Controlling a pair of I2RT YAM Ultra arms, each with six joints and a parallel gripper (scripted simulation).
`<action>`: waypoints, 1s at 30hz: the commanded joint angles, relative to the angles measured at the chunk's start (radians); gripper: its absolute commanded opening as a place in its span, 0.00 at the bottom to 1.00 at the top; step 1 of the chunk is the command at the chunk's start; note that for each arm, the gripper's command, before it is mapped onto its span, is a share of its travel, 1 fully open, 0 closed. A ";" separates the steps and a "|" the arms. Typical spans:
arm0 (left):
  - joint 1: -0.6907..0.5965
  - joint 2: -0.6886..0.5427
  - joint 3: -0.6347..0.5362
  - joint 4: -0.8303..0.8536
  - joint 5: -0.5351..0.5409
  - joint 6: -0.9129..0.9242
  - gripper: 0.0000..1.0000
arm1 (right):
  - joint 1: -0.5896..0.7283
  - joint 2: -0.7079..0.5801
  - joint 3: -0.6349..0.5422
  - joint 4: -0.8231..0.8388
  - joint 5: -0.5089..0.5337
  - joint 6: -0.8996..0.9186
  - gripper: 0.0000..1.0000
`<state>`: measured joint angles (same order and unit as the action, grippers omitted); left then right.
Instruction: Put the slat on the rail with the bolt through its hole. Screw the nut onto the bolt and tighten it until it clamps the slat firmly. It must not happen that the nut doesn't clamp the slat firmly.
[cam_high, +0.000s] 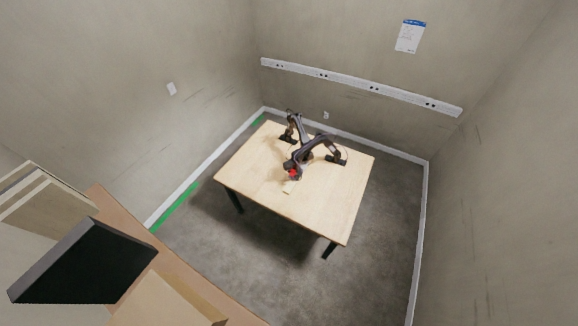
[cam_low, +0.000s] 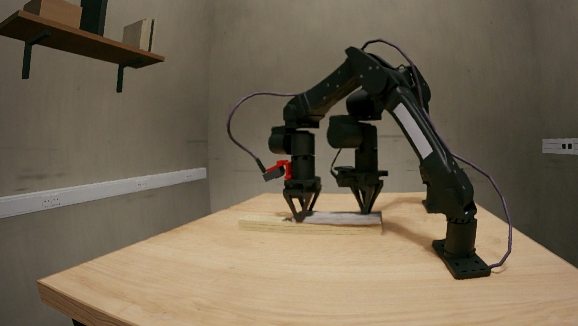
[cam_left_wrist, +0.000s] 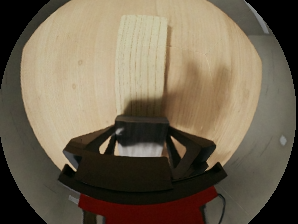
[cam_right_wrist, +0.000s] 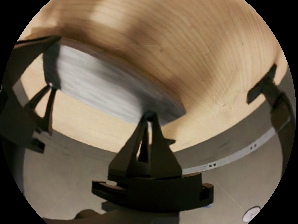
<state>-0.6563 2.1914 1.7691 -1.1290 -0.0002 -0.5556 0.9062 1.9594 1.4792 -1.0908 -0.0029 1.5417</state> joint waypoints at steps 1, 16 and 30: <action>0.000 -0.008 0.005 0.001 0.000 0.000 0.72 | -0.008 -0.011 0.003 -0.002 -0.005 0.174 0.11; 0.000 -0.008 0.005 0.001 0.000 0.000 0.72 | -0.004 -0.011 0.002 -0.002 0.003 0.375 0.11; 0.000 -0.008 0.005 0.001 0.000 0.000 0.72 | -0.004 -0.011 0.002 -0.002 0.003 0.376 0.11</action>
<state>-0.6563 2.1914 1.7691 -1.1290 -0.0002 -0.5556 0.9062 1.9598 1.4792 -1.0893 -0.0029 1.9015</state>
